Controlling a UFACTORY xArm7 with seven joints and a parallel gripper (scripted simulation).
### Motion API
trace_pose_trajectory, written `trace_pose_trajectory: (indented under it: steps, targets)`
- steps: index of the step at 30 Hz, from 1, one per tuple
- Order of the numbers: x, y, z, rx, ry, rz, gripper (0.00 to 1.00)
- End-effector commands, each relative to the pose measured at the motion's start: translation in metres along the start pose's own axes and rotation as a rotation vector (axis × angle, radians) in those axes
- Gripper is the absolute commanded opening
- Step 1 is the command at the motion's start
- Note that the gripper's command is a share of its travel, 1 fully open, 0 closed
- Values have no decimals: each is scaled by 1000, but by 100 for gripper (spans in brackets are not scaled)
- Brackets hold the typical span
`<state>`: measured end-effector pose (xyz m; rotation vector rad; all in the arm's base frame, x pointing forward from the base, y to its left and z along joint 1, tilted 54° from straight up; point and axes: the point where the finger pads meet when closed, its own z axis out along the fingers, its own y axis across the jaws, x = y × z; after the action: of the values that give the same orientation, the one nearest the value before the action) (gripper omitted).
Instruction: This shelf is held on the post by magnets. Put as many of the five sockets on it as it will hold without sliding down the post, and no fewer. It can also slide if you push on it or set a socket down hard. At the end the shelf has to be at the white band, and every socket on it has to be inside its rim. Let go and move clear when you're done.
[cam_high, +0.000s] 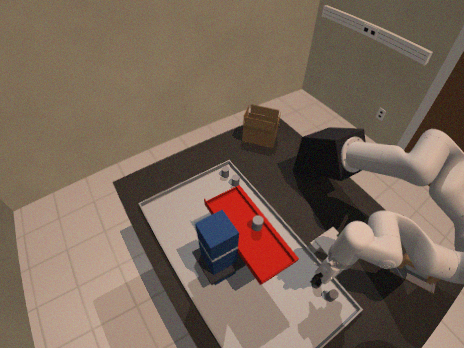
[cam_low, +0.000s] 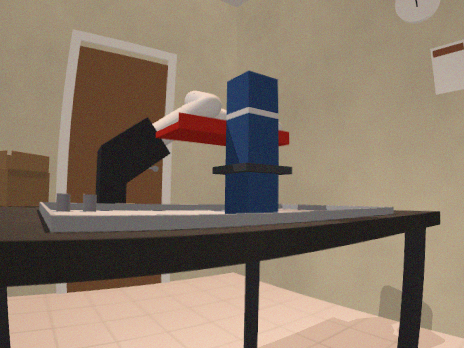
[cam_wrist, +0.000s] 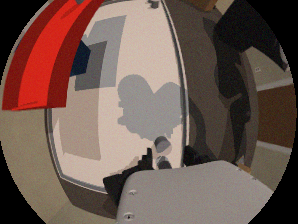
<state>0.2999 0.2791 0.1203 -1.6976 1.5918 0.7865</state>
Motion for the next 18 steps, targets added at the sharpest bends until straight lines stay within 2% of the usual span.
trace_pose_trajectory:
  steps: [1,9,18]
  targets:
    - [0,-1,1,5,-1,1,61]
    - [0,-1,3,5,-1,1,61]
    - [0,-1,26,5,-1,1,61]
